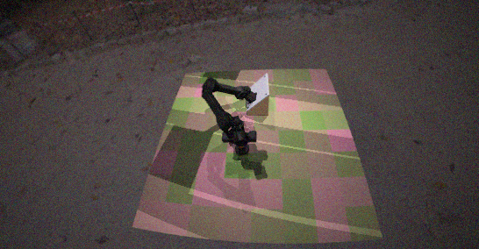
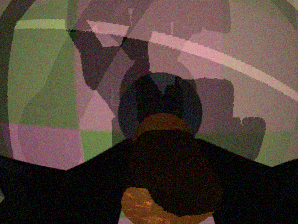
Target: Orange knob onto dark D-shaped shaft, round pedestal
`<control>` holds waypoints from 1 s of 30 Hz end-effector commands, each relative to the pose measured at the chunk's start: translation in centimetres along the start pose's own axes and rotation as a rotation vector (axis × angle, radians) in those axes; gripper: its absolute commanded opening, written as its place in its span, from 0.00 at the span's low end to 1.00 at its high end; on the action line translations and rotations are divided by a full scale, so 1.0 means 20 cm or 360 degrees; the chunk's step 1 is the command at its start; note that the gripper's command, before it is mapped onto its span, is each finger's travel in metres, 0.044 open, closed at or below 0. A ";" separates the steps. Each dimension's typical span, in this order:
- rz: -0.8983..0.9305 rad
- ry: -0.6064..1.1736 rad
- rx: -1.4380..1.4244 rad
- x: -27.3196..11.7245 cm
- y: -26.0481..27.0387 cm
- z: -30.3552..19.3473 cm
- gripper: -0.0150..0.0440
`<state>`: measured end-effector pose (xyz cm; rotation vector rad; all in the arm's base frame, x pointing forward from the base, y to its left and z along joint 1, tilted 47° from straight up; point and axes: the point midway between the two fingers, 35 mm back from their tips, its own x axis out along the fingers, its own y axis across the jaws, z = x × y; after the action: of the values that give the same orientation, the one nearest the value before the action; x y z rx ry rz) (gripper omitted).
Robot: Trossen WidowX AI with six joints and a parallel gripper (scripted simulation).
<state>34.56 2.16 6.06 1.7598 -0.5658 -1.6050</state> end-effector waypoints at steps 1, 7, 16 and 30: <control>0.0000 0.0008 -0.0006 0.00 0.00 0.00 0.25; 0.0000 0.0008 -0.0006 0.01 -0.01 0.01 0.25; 0.0000 0.0007 -0.0007 0.01 -0.02 0.02 0.25; 0.0000 0.0008 -0.0006 0.01 -0.01 0.01 0.25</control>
<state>34.21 2.07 5.68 1.7623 -0.5628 -1.6024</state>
